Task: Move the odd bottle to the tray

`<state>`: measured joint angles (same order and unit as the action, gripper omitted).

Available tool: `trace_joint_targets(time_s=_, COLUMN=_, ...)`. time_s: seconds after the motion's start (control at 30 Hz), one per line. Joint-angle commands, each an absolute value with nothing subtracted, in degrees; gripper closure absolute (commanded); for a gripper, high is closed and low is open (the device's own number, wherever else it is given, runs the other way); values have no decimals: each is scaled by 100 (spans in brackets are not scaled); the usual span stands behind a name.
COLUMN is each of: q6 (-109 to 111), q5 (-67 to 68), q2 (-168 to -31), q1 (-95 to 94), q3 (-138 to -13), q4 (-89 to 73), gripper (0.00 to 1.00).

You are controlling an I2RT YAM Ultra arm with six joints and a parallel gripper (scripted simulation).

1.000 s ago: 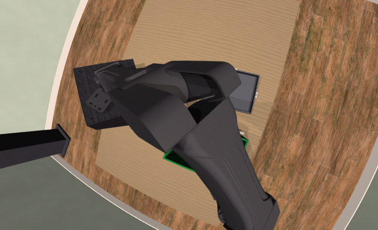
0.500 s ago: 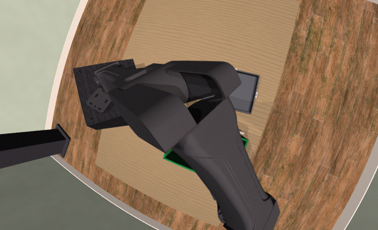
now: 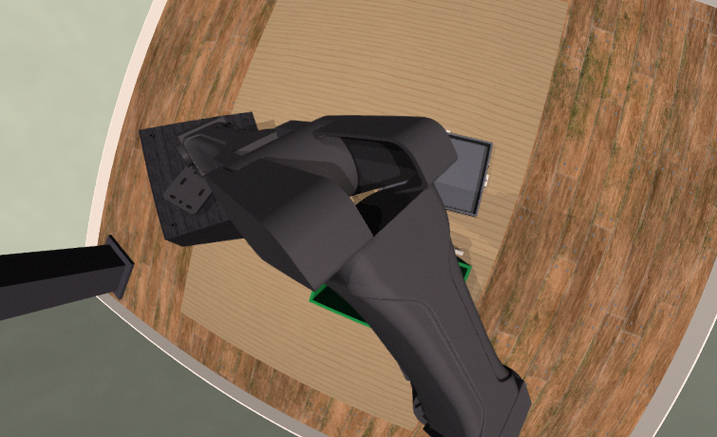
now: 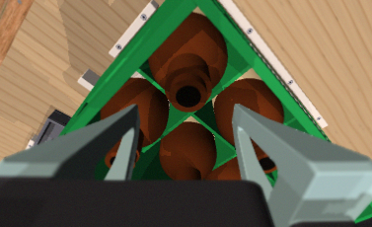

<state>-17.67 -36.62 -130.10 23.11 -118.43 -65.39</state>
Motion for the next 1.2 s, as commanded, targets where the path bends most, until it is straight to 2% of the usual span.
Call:
trace_joint_targets(time_s=0.0, q6=-1796, q5=-3622, q2=-12973, q1=2392, q3=-11771, q4=-6500, gripper=39)
trace_joint_targets(time_s=1.17, q6=-1740, q5=-3633, q2=-13032, q1=2428, q3=-11807, q4=-6494, gripper=39)
